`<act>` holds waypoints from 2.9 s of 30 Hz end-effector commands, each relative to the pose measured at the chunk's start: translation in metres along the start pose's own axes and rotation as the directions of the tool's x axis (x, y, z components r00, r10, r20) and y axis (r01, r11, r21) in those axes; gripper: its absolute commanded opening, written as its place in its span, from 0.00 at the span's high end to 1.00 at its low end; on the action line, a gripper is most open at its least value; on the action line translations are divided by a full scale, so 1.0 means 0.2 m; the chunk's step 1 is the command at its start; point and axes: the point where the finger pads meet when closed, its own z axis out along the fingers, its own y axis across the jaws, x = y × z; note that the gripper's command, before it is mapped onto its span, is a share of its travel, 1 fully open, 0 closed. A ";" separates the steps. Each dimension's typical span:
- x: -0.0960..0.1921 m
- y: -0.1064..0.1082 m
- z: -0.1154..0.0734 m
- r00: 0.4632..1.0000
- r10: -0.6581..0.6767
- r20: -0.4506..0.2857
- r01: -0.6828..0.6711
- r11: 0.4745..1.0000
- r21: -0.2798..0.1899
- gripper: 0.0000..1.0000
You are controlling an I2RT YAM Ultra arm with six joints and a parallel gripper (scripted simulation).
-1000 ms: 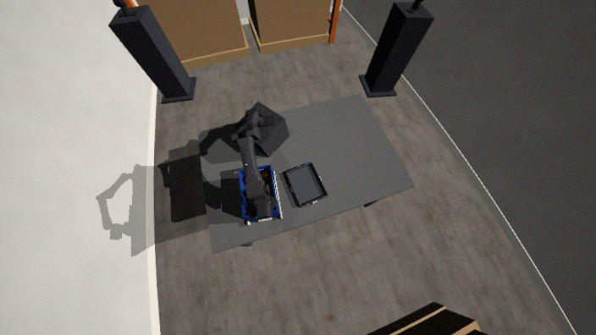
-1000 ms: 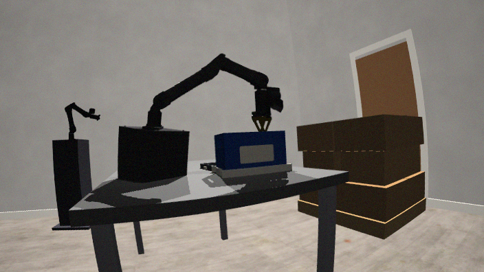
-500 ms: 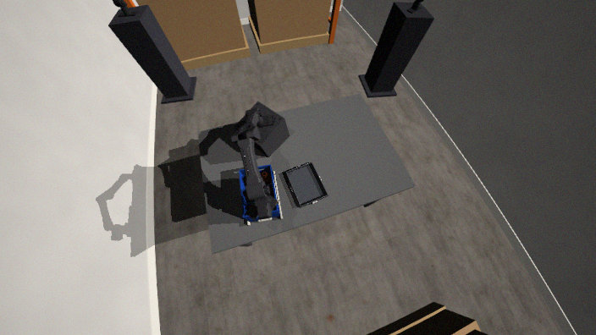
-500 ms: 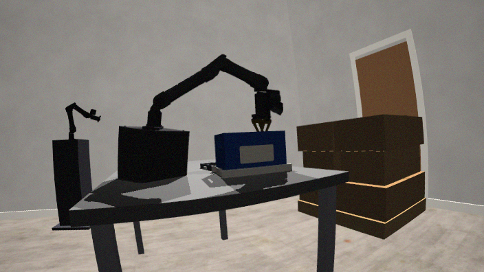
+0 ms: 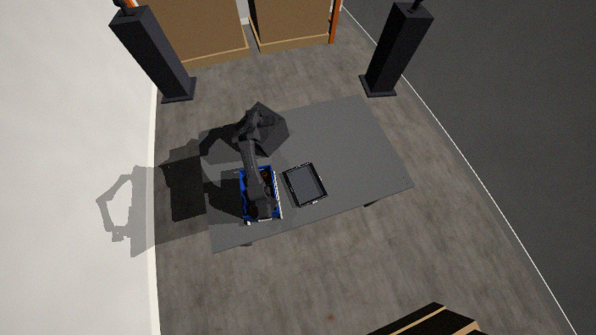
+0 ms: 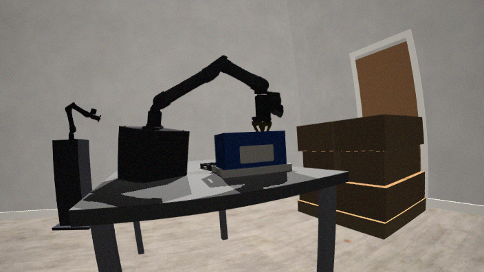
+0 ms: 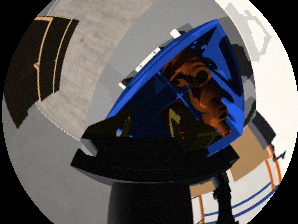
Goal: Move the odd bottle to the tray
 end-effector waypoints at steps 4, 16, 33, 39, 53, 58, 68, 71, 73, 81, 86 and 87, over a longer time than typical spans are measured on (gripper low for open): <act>-0.01 0.00 0.01 1.000 -0.001 0.013 0.001 1.000 -0.012 0.39; -0.05 0.02 -0.04 0.999 0.005 0.035 -0.004 0.999 -0.033 0.39; -0.05 0.02 -0.04 0.999 0.005 0.035 -0.004 0.999 -0.033 0.39; -0.05 0.02 -0.04 0.999 0.005 0.035 -0.004 0.999 -0.033 0.39; -0.05 0.02 -0.04 0.999 0.005 0.035 -0.004 0.999 -0.033 0.39; -0.05 0.02 -0.04 0.999 0.005 0.035 -0.004 0.999 -0.033 0.39; -0.05 0.02 -0.04 0.999 0.005 0.035 -0.004 0.999 -0.033 0.39; -0.05 0.02 -0.04 0.999 0.005 0.035 -0.004 0.999 -0.033 1.00; -0.05 0.02 -0.04 0.999 0.005 0.035 -0.004 0.999 -0.033 1.00; -0.05 0.02 -0.04 0.999 0.005 0.035 -0.004 0.999 -0.033 1.00; -0.05 0.02 -0.04 0.999 0.005 0.035 -0.004 0.999 -0.033 1.00; -0.05 0.02 -0.04 0.999 0.005 0.035 -0.004 0.999 -0.033 1.00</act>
